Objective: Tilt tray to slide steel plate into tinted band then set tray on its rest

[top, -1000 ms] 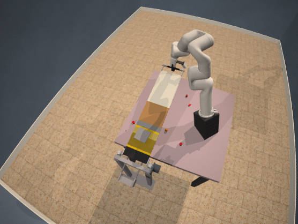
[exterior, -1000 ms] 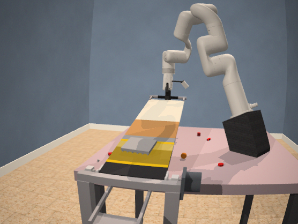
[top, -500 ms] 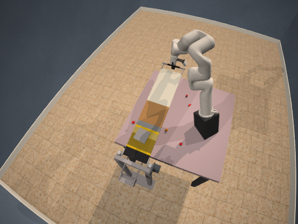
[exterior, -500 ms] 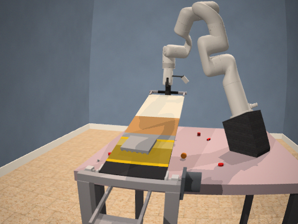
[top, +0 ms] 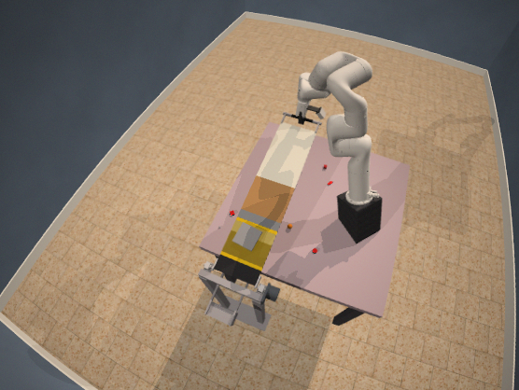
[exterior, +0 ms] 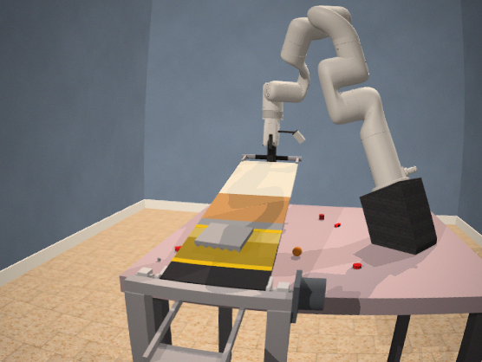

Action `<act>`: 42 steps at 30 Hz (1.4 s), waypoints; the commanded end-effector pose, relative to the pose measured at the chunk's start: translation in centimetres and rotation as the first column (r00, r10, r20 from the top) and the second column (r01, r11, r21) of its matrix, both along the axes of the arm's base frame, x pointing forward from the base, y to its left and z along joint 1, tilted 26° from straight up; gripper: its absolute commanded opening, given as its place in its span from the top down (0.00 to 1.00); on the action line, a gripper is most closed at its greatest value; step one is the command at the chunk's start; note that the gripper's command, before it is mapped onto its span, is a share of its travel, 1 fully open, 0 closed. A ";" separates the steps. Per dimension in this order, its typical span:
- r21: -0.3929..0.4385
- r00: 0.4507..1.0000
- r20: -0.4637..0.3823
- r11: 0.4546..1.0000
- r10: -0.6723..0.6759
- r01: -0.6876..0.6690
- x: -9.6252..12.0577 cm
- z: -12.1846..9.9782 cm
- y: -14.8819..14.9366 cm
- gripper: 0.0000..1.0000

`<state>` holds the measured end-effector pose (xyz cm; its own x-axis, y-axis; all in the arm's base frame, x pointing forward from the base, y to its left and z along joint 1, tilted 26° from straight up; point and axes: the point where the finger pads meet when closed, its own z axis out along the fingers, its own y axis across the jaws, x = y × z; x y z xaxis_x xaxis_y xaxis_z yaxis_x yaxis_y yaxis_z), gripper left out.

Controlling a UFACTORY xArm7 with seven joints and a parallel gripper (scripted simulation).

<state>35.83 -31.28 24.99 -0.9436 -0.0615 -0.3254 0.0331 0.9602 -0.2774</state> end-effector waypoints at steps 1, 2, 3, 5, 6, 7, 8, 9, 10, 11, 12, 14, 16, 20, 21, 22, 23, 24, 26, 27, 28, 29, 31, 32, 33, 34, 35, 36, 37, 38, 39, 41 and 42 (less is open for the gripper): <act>-0.003 1.000 0.002 1.000 -0.001 0.001 0.0 0.1 -0.1 1.00; -0.003 1.000 0.002 1.000 -0.001 0.001 0.0 0.1 -0.1 1.00; -0.003 1.000 0.002 1.000 -0.001 0.001 0.0 0.1 -0.1 1.00; -0.003 1.000 0.002 1.000 -0.001 0.001 0.0 0.1 -0.1 1.00; -0.003 1.000 0.002 1.000 -0.001 0.001 -0.3 1.0 0.4 1.00; -0.003 1.000 0.002 1.000 -0.001 0.001 -0.8 2.2 1.0 1.00; -0.003 1.000 0.002 1.000 -0.001 0.001 -1.4 3.8 1.9 1.00; -0.003 1.000 0.002 1.000 -0.001 0.001 -2.0 5.3 2.8 1.00; -0.003 1.000 0.002 1.000 -0.001 0.001 -2.4 6.5 3.5 1.00; -0.003 1.000 0.002 1.000 -0.001 0.001 -2.6 6.9 3.7 1.00; -0.003 1.000 0.002 1.000 -0.001 0.001 -2.4 6.5 3.5 1.00; -0.003 1.000 0.002 1.000 -0.001 0.001 -1.4 3.8 1.9 1.00; -0.003 1.000 0.002 1.000 -0.001 0.001 -0.3 1.0 0.4 1.00; -0.003 1.000 0.002 1.000 -0.001 0.001 -0.1 0.6 0.1 1.00; -0.003 1.000 0.002 1.000 -0.001 0.001 -0.1 0.6 0.1 1.00; -0.003 1.000 0.002 1.000 -0.001 0.001 -0.1 0.6 0.1 1.00; -0.003 1.000 0.002 1.000 -0.001 0.001 0.1 0.1 -0.1 1.00; -0.003 1.000 0.002 1.000 -0.001 0.001 0.1 0.1 -0.1 1.00; -0.003 1.000 0.002 1.000 -0.001 0.001 0.1 0.1 -0.1 1.00; -0.003 1.000 0.002 1.000 -0.001 0.001 0.1 0.1 -0.1 1.00; -0.003 1.000 0.002 1.000 -0.001 0.001 0.1 0.0 -0.1 1.00; -0.003 1.000 0.002 1.000 -0.001 0.001 0.1 0.0 -0.1 1.00; -0.003 1.000 0.002 1.000 -0.001 0.001 0.1 0.0 -0.2 1.00; -0.003 1.000 0.002 1.000 -0.001 0.001 0.1 0.0 -0.2 1.00; -0.003 1.000 0.002 1.000 -0.001 0.001 0.1 0.0 -0.2 1.00; -0.003 1.000 0.002 1.000 -0.001 0.001 0.1 0.0 -0.2 1.00; -0.003 1.000 0.002 1.000 -0.001 0.001 0.1 0.0 -0.2 1.00; -0.003 1.000 0.002 1.000 -0.001 0.001 0.1 0.0 -0.2 1.00; -0.003 1.000 0.002 1.000 -0.001 0.001 0.1 0.0 -0.2 1.00; -0.003 1.000 0.002 1.000 -0.001 0.001 0.1 0.0 -0.2 1.00; -0.003 1.000 0.002 1.000 -0.001 0.001 0.1 0.0 -0.2 1.00; -0.003 1.000 0.002 1.000 -0.001 0.001 -0.7 2.1 0.9 1.00; -0.003 1.000 0.002 1.000 -0.001 0.001 -1.3 3.7 1.8 1.00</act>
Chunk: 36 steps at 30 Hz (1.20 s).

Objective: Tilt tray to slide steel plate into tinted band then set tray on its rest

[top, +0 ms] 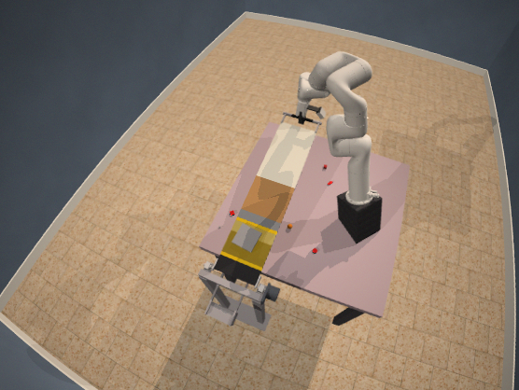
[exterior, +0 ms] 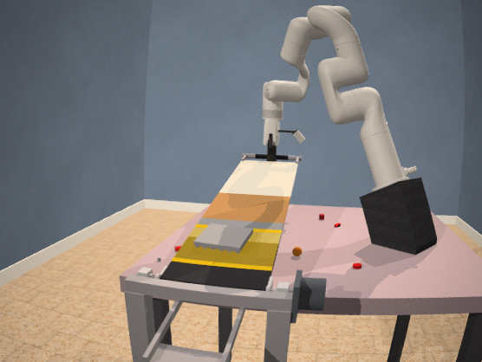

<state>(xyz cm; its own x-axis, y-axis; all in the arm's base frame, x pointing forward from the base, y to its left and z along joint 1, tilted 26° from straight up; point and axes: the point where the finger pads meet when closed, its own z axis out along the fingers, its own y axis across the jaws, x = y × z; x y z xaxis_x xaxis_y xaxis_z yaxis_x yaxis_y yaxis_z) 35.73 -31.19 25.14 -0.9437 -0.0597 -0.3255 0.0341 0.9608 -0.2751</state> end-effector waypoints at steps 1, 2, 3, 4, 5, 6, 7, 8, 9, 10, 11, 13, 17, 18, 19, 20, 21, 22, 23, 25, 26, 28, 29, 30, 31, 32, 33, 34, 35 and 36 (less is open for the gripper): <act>-0.005 1.000 0.002 1.000 0.000 0.000 -1.8 5.1 2.6 1.00; -0.005 1.000 0.002 1.000 0.000 0.000 -2.3 6.2 3.3 1.00; -0.005 1.000 0.002 1.000 0.000 0.000 -2.4 6.6 3.6 1.00; -0.005 1.000 0.002 1.000 0.000 0.000 -2.3 6.2 3.3 1.00; -0.005 1.000 0.002 1.000 0.000 0.000 -1.8 5.1 2.6 1.00; -0.005 1.000 0.002 1.000 0.000 0.000 -1.2 3.5 1.7 1.00; -0.005 1.000 0.002 1.000 0.000 0.000 -0.6 1.9 0.8 1.00; -0.005 1.000 0.002 1.000 0.000 0.000 -0.2 0.8 0.2 1.00; -0.005 1.000 0.002 1.000 0.000 0.000 0.0 0.3 0.0 1.00; -0.005 1.000 0.002 1.000 0.000 0.000 0.0 0.3 0.0 1.00; -0.005 1.000 0.002 1.000 0.000 0.000 0.0 0.3 0.0 1.00; -0.005 1.000 0.002 1.000 0.000 0.000 0.0 0.3 0.0 1.00; -0.005 1.000 0.002 1.000 0.000 0.000 0.5 -1.0 -0.7 1.00; -0.005 1.000 0.002 1.000 0.000 0.000 0.6 -1.2 -0.8 1.00; -0.005 1.000 0.002 1.000 0.000 0.000 0.7 -1.5 -0.9 1.00; -0.005 1.000 0.002 1.000 0.000 0.000 0.8 -1.8 -1.1 1.00; -0.005 1.000 0.002 1.000 0.000 0.000 0.9 -2.0 -1.2 1.00; -0.005 1.000 0.002 1.000 0.000 0.000 1.0 -2.3 -1.3 1.00; -0.005 1.000 0.002 1.000 0.000 0.000 1.1 -2.6 -1.4 1.00; -0.005 1.000 0.002 1.000 0.000 0.000 1.3 -3.1 -1.7 1.00; -0.005 1.000 0.002 1.000 0.000 0.000 1.4 -3.4 -1.8 1.00; -0.005 1.000 0.002 1.000 0.000 0.000 1.6 -3.9 -2.0 1.00; -0.005 1.000 0.002 1.000 0.000 0.000 1.7 -4.2 -2.2 1.00; -0.005 1.000 0.002 1.000 0.000 0.000 1.7 -4.2 -2.2 1.00; -0.005 1.000 0.002 1.000 0.000 0.000 1.7 -4.2 -2.2 1.00; -0.005 1.000 0.002 1.000 0.000 0.000 1.8 -4.5 -2.3 1.00; -0.005 1.000 0.002 1.000 0.000 0.000 1.9 -4.7 -2.4 1.00; -0.005 1.000 0.002 1.000 0.000 0.000 2.0 -5.0 -2.5 1.00; -0.005 1.000 0.002 1.000 0.000 0.000 2.1 -5.3 -2.6 1.00; -0.005 1.000 0.002 1.000 0.000 0.000 2.2 -5.5 -2.7 1.00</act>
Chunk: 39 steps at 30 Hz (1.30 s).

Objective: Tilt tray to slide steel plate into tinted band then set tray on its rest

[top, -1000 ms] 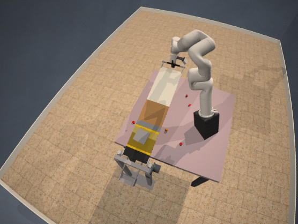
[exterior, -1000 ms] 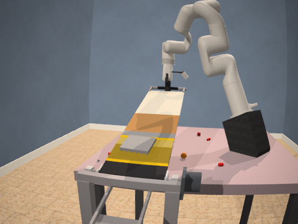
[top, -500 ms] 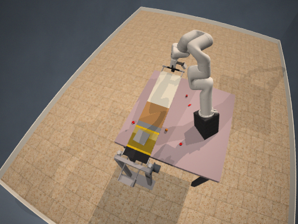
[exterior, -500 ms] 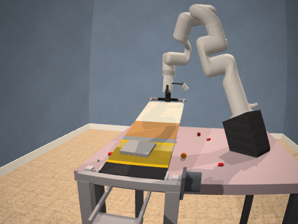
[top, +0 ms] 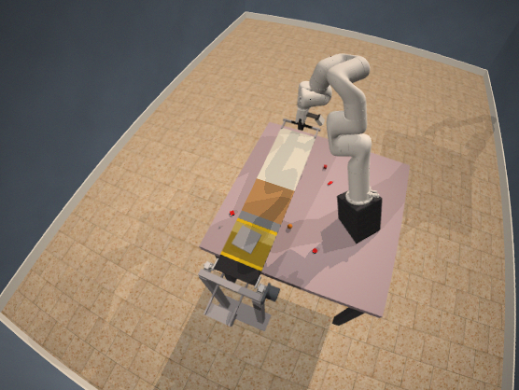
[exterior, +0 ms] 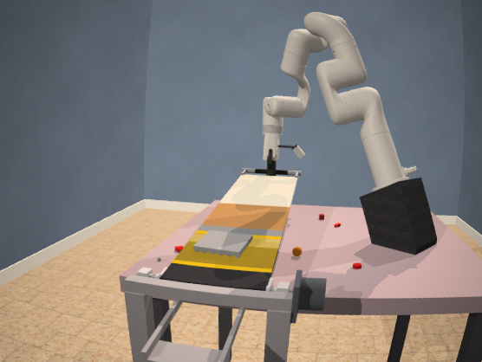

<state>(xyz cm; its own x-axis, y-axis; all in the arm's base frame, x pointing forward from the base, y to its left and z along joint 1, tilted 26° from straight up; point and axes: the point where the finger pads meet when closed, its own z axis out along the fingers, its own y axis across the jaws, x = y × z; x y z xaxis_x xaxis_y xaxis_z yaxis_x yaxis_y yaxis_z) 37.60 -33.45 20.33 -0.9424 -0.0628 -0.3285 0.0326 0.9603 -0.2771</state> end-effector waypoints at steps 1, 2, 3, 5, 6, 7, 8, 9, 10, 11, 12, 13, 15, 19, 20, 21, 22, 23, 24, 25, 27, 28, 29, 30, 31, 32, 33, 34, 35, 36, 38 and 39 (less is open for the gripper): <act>-0.003 1.000 -0.001 1.000 -0.002 0.002 0.4 -1.0 -0.6 1.00; -0.003 1.000 -0.001 1.000 -0.002 0.002 0.6 -1.3 -0.7 1.00; -0.003 1.000 -0.001 1.000 -0.002 0.002 0.7 -1.6 -0.8 1.00; -0.003 1.000 -0.001 1.000 -0.002 0.002 0.9 -2.1 -1.0 1.00; -0.003 1.000 -0.001 1.000 -0.002 0.002 1.0 -2.4 -1.1 1.00; -0.003 1.000 -0.001 1.000 -0.002 0.002 1.1 -2.7 -1.3 1.00; -0.003 1.000 -0.001 1.000 -0.002 0.002 1.2 -2.9 -1.4 1.00; -0.003 1.000 -0.001 1.000 -0.002 0.002 1.3 -3.2 -1.5 1.00; -0.003 1.000 -0.001 1.000 -0.002 0.002 1.4 -3.5 -1.6 1.00; -0.003 1.000 -0.001 1.000 -0.002 0.002 1.4 -3.5 -1.6 1.00; -0.003 1.000 -0.001 1.000 -0.002 0.002 1.4 -3.5 -1.6 1.00; -0.003 1.000 -0.001 1.000 -0.002 0.002 1.5 -3.8 -1.7 1.00; -0.003 1.000 -0.001 1.000 -0.002 0.002 1.7 -4.4 -1.9 1.00; -0.003 1.000 -0.001 1.000 -0.002 0.002 2.1 -5.5 -2.3 1.00; -0.003 1.000 -0.001 1.000 -0.002 0.002 2.2 -5.8 -2.4 1.00; -0.003 1.000 -0.001 1.000 -0.002 0.002 2.3 -6.1 -2.5 1.00; -0.003 1.000 -0.001 1.000 -0.002 0.002 2.4 -6.3 -2.6 1.00; -0.003 1.000 -0.001 1.000 -0.002 0.002 2.5 -6.6 -2.7 1.00; -0.003 1.000 -0.001 1.000 -0.002 0.002 2.6 -6.9 -2.8 1.00; -0.003 1.000 -0.001 1.000 -0.002 0.002 2.7 -7.0 -2.8 1.00; -0.003 1.000 -0.001 1.000 -0.002 0.002 2.7 -7.1 -2.8 1.00; -0.003 1.000 -0.001 1.000 -0.002 0.002 2.7 -7.1 -2.8 1.00; -0.003 1.000 -0.001 1.000 -0.002 0.002 2.7 -7.1 -2.8 1.00; -0.003 1.000 -0.001 1.000 -0.002 0.002 2.7 -7.2 -2.8 1.00; -0.003 1.000 -0.001 1.000 -0.002 0.002 2.8 -7.2 -2.9 1.00; -0.003 1.000 -0.001 1.000 -0.002 0.002 2.8 -7.3 -2.9 1.00; -0.003 1.000 -0.001 1.000 -0.002 0.002 2.8 -7.4 -2.9 1.00; -0.003 1.000 -0.001 1.000 -0.002 0.002 2.8 -7.5 -2.9 1.00; -0.003 1.000 -0.001 1.000 -0.002 0.002 2.9 -7.5 -3.0 1.00; -0.003 1.000 -0.001 1.000 -0.002 0.002 2.9 -7.6 -3.0 1.00; -0.003 1.000 -0.001 1.000 -0.002 0.002 2.9 -7.7 -3.0 1.00; -0.003 1.000 -0.001 1.000 -0.002 0.002 3.0 -7.8 -3.0 1.00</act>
